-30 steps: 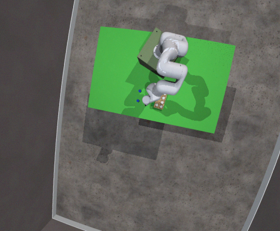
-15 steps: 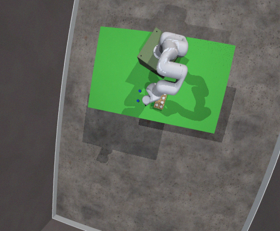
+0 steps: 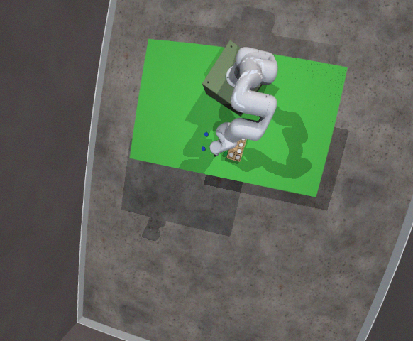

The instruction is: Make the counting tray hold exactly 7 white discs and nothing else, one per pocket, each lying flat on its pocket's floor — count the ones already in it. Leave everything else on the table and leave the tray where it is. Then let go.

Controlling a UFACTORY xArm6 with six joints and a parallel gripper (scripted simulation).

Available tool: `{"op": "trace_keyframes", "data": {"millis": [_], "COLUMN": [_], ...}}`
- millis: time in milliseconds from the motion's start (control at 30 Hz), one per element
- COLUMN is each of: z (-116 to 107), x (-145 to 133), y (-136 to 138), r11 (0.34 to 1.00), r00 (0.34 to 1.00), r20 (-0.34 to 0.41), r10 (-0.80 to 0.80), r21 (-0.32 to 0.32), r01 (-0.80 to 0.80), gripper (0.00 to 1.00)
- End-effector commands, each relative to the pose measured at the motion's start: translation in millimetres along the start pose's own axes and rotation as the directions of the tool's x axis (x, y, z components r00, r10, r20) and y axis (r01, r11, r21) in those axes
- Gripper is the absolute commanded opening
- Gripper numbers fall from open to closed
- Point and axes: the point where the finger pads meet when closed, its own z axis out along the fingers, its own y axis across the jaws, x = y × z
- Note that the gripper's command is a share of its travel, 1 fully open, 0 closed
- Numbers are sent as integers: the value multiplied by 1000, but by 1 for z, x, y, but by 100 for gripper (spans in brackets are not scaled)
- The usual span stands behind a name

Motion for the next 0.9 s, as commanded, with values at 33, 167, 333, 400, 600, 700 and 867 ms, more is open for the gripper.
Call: {"op": "trace_keyframes", "data": {"millis": [33,167,333,400,600,700,867], "z": [-7,-42,-78,-94,-104,-113,-116], "x": [1,0,1,0,20,73,91], "y": [2,1,1,1,-6,-28,-37], "r11": [1000,1000,1000,1000,1000,1000,1000], "r00": [1000,1000,1000,1000,1000,1000,1000], "r20": [-2,-2,-4,-2,0,0,-1], "r10": [-2,-2,-3,-3,-2,-2,-2], "r21": [-4,-4,-4,-4,-4,-4,-4], "r01": [2,2,3,3,2,2,2], "gripper": [0,0,0,0,0,0,0]}}
